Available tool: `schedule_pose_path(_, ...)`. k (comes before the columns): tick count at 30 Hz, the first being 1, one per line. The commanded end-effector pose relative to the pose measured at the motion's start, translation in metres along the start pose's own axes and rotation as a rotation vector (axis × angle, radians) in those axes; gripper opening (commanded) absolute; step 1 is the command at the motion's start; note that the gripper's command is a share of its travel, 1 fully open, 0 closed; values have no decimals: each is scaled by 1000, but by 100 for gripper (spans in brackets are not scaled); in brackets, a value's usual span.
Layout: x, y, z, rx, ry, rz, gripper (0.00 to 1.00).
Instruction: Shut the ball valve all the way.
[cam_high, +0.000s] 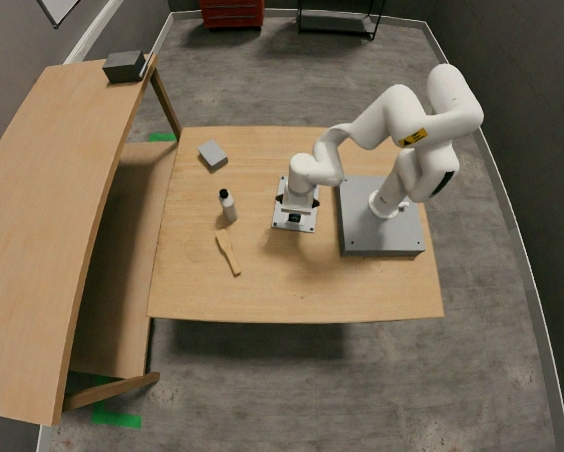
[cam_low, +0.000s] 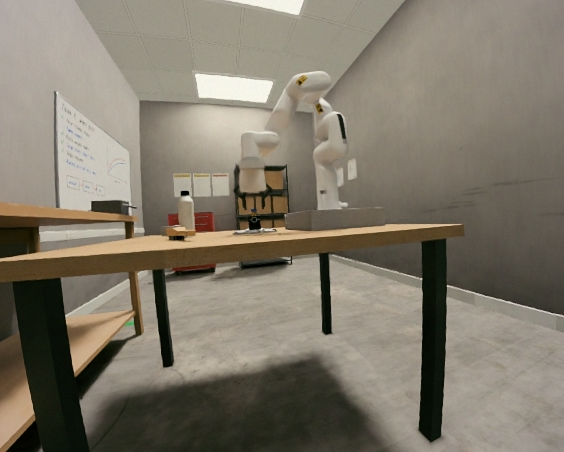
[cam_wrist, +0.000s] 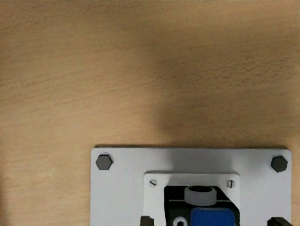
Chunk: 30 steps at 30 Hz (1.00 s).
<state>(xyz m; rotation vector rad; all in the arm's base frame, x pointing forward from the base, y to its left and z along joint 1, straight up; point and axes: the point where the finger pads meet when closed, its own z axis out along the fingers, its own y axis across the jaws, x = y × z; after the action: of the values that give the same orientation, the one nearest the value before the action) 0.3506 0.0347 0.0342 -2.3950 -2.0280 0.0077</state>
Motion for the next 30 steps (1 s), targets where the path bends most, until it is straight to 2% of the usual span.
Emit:
schedule_pose_path(1, 0, 1, 2, -3, 1, 0, 69)
schedule_pose_path(30, 0, 1, 13, -3, 1, 0, 69)
